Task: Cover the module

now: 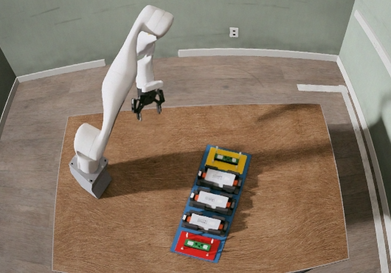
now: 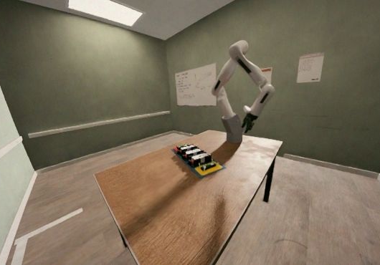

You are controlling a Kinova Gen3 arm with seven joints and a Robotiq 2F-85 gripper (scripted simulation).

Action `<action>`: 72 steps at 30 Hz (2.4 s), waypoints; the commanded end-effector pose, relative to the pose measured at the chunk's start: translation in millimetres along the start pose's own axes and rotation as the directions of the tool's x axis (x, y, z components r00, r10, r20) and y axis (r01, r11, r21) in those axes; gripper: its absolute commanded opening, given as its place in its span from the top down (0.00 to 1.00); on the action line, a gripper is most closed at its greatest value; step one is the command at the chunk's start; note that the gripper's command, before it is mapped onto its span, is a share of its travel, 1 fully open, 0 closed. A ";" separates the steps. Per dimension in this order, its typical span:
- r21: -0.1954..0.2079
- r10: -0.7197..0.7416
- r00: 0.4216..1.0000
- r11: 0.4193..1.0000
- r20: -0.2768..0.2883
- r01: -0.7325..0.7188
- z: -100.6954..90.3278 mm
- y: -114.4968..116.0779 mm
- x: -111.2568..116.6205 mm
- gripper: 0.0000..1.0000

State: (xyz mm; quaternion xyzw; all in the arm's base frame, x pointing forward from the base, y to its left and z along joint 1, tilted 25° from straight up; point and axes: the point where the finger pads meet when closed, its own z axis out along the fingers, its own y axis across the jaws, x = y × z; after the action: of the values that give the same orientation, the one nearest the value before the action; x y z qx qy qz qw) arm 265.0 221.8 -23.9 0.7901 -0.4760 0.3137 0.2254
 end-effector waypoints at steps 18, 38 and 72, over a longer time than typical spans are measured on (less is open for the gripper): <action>0.011 -0.016 1.000 1.000 0.009 0.016 0.4 0.0 5.8 0.00; 0.148 -0.232 0.968 0.965 0.094 0.216 14.9 4.2 81.1 0.00; 0.369 -0.530 0.833 0.814 0.156 0.449 37.2 9.9 197.0 0.00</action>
State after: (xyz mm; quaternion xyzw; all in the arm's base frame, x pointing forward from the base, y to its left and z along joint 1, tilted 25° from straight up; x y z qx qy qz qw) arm 329.5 84.4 80.9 0.9381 -0.2389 0.2226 0.1153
